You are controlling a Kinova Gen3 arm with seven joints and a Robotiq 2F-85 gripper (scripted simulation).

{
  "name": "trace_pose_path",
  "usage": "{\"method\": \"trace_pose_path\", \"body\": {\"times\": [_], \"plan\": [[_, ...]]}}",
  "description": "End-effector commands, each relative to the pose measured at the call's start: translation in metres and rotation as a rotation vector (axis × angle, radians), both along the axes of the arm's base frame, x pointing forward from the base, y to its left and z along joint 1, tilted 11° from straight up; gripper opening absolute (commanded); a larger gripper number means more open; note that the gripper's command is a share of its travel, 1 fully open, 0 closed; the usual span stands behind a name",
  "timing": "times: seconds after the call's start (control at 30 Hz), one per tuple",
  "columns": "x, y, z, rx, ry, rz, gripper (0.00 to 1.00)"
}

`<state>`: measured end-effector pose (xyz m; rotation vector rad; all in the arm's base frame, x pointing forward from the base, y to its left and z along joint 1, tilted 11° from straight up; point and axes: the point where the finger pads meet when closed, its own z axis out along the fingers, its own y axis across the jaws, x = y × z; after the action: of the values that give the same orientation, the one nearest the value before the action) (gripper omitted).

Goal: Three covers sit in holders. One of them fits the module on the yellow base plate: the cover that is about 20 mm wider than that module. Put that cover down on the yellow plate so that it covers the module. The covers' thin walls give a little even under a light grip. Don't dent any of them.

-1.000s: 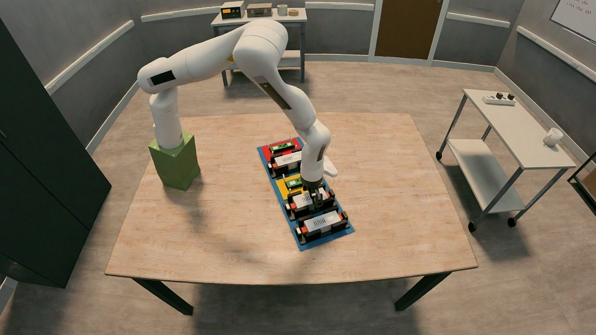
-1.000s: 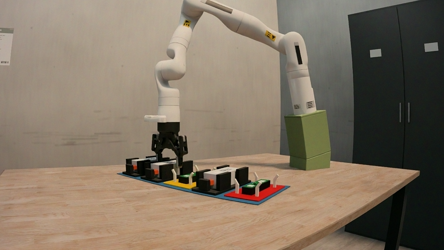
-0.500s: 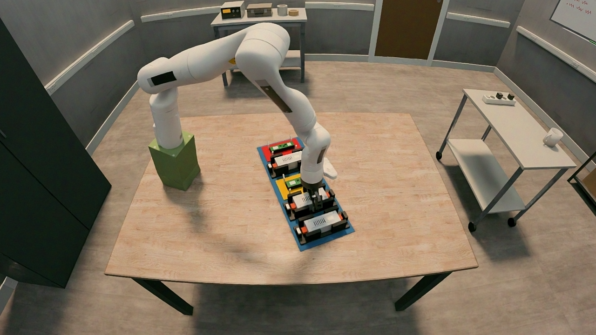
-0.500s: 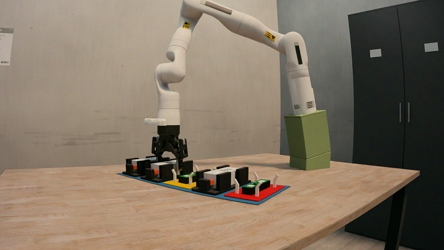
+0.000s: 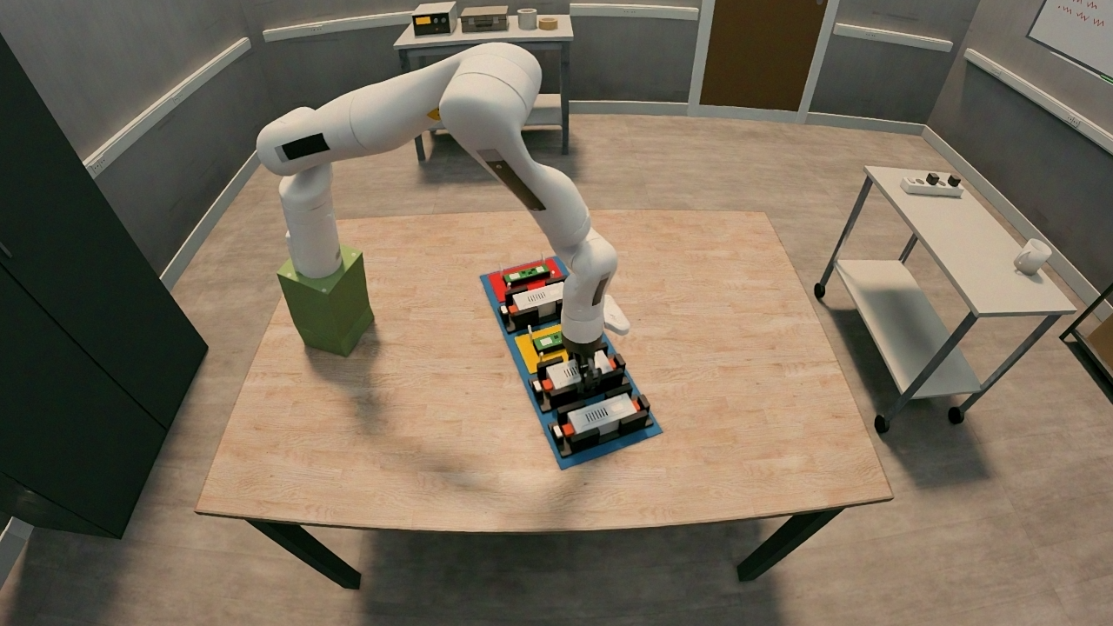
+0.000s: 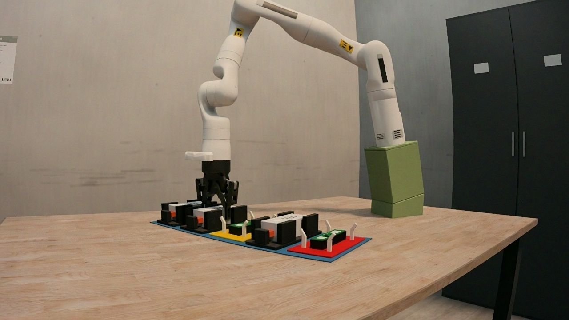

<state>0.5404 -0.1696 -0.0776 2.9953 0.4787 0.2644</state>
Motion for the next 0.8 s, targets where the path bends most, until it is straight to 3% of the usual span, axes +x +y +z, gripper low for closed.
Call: {"method": "trace_pose_path", "body": {"times": [0.0,0.7,0.73,0.77], "plan": [[0.0007,-0.0002,0.001,-0.001,-0.002,0.0,0.7],[0.0007,-0.0002,0.001,-0.001,-0.002,0.0,0.7],[0.0007,-0.0002,0.001,-0.001,-0.002,0.0,0.0],[0.0007,-0.0002,0.001,-0.001,-0.002,0.0,0.0]]}}
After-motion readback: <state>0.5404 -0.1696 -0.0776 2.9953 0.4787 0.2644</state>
